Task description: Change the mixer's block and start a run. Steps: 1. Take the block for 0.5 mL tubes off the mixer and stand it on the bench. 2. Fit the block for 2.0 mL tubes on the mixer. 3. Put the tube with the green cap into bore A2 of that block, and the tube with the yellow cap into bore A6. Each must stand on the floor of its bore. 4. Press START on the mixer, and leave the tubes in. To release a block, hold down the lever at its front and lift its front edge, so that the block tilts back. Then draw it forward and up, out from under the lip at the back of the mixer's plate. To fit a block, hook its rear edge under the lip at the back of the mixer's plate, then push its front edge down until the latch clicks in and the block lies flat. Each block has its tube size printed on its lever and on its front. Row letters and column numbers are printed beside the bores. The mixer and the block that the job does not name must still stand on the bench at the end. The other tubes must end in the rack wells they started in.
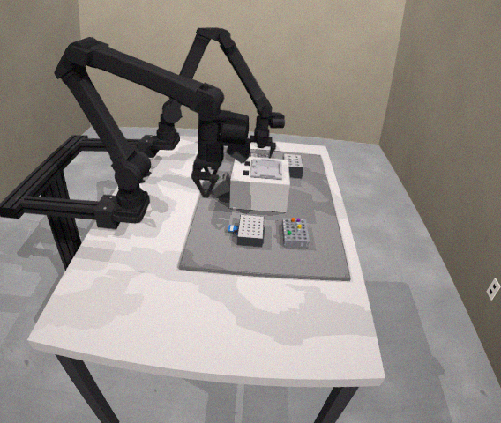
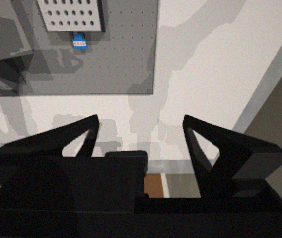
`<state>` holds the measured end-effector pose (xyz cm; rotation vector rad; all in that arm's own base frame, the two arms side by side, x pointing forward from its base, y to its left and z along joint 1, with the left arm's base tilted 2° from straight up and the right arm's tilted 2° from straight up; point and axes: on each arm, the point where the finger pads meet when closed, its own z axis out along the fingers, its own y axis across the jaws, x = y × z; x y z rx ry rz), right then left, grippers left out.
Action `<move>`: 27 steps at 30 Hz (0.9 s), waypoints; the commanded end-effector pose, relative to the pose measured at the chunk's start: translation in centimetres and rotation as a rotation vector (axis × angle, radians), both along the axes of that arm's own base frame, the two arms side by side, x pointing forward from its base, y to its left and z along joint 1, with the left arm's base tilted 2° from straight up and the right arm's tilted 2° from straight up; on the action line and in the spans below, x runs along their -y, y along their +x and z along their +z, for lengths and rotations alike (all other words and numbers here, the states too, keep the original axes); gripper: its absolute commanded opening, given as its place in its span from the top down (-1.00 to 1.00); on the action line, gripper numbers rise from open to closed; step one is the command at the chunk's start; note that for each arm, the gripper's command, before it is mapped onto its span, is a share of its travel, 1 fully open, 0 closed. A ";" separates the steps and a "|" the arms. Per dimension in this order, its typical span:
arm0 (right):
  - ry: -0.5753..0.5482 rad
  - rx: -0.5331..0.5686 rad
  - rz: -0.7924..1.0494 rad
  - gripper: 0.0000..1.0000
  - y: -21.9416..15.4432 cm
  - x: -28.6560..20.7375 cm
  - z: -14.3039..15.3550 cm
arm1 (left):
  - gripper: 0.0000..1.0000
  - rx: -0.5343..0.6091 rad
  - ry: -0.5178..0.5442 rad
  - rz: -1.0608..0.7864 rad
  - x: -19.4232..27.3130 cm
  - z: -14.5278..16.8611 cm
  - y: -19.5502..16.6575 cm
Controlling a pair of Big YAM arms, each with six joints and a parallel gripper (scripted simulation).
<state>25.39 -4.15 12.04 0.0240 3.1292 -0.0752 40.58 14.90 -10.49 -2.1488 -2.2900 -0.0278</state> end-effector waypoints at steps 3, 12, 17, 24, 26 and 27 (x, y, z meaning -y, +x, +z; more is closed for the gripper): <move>0.000 0.020 -0.019 -1.00 0.7 0.3 0.6 | -1.00 0.047 0.015 -0.011 -0.3 1.5 1.1; 0.002 0.000 -0.019 -1.00 0.0 0.2 -0.2 | -1.00 0.024 0.007 0.000 -0.6 0.2 0.4; 0.002 0.002 -0.020 -1.00 0.1 0.2 -0.1 | -1.00 -0.010 -0.006 -0.001 -0.2 -0.7 -0.4; 0.000 0.022 -0.020 -1.00 0.8 0.3 0.7 | -1.00 0.010 0.002 -0.002 -0.4 -0.4 0.1; -0.001 0.030 -0.020 -1.00 1.1 0.3 1.0 | -1.00 0.020 0.005 -0.003 -0.5 -0.1 0.4; -0.002 0.034 -0.021 -1.00 1.3 0.3 1.1 | -1.00 0.024 0.007 -0.003 -0.5 0.1 0.5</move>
